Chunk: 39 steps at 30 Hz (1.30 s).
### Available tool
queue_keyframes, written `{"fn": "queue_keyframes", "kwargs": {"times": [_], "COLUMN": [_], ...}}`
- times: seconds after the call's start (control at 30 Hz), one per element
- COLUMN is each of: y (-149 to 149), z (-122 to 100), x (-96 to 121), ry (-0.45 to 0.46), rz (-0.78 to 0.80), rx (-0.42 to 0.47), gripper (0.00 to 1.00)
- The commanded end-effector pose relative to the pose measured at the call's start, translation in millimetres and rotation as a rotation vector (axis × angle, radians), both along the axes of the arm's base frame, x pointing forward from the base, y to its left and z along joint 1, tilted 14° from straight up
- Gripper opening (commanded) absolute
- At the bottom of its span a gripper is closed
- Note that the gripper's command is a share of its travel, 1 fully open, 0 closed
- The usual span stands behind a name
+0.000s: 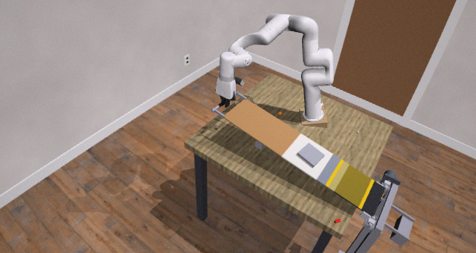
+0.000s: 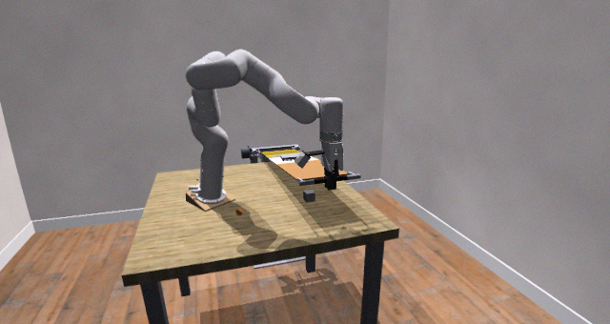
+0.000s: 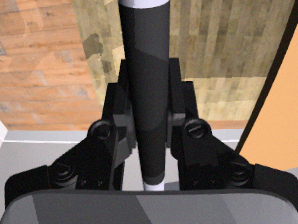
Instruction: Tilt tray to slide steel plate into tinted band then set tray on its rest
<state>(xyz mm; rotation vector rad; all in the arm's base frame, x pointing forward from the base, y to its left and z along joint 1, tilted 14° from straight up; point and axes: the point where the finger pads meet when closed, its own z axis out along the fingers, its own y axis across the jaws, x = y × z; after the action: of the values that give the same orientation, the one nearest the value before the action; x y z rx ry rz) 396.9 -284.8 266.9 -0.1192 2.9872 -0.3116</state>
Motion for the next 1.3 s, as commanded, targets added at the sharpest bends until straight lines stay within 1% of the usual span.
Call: {"fn": "queue_keyframes", "kwargs": {"times": [0.0, 0.03, 0.07, 0.6, 0.63, 0.67, 0.73, 0.77, 0.8, 0.83, 0.87, 0.93, 0.97, 1.0, 1.17, 1.2, 1.27], "y": [-4.0, -4.0, -6.3, -8.4, -6.8, -3.3, 6.8, 10.8, 12.2, 10.8, 6.8, -3.3, -6.8, -8.0, -8.0, -9.8, -9.9], "z": [-8.0, -8.0, -14.4, -20.5, -15.9, -6.0, 20.5, 30.2, 33.7, 30.2, 20.5, -6.0, -15.9, -19.5, -19.5, -24.7, -24.9], "x": [3.2, 3.2, 4.2, 5.2, 4.4, 2.8, -1.5, -3.1, -3.7, -3.1, -1.5, 2.8, 4.4, 5.0, 5.0, 5.8, 5.9], "ry": [0.000, 0.000, 0.000, 0.000, 0.000, 0.000, 0.000, 0.000, 0.000, 0.000, 0.000, 0.000, 0.000, 0.000, 0.000, 0.000, 0.000], "rz": [0.000, 0.000, 0.000, 0.000, 0.000, 0.000, 0.000, 0.000, 0.000, 0.000, 0.000, 0.000, 0.000, 0.000, 0.000, 0.000, 0.000], "rx": [0.002, 0.002, 0.002, 0.002, 0.002, 0.002, 0.002, 0.002, 0.002, 0.002, 0.002, 0.002, 0.002, 0.002, 0.002, 0.002, 0.002], "gripper": [0.00, 0.00, 0.00, 0.00, 0.00, 0.00, 0.00, 0.00, 0.00, 0.00, 0.00, 0.00, 0.00, 0.00, 0.00, 0.00, 0.00]}}
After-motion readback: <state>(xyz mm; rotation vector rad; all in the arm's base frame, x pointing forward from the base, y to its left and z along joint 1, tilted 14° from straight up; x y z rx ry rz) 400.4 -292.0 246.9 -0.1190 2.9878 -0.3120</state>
